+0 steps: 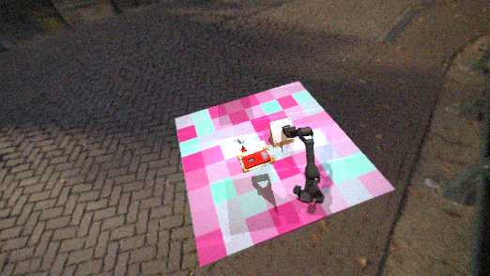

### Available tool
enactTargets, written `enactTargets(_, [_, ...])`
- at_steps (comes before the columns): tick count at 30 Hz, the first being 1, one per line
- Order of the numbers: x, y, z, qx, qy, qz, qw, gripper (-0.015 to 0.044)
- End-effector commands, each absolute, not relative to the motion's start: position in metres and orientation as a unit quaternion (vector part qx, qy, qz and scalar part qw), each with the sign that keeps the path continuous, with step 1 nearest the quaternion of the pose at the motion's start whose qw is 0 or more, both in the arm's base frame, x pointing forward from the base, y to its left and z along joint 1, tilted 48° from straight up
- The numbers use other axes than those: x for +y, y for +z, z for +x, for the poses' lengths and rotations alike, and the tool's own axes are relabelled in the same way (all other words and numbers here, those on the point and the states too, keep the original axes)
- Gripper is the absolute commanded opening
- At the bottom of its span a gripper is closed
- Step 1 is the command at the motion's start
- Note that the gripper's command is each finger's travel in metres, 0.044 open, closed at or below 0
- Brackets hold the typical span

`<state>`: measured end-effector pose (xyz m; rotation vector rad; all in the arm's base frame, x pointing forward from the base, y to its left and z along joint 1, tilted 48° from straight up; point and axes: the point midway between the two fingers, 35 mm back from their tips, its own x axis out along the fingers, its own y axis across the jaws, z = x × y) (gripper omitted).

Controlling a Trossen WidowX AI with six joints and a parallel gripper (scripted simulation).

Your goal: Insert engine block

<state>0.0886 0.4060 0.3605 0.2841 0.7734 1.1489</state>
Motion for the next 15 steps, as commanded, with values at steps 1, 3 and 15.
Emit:
enactTargets(1, [0.405,0.364,0.124,0.347,0.515,0.149,0.770,0.0440])
enactTargets(3, [0.403,0.364,0.145,0.343,0.505,0.157,0.777,0.0440])
enactTargets(15, [0.357,0.318,0.297,0.344,0.393,0.149,0.839,0.0440])
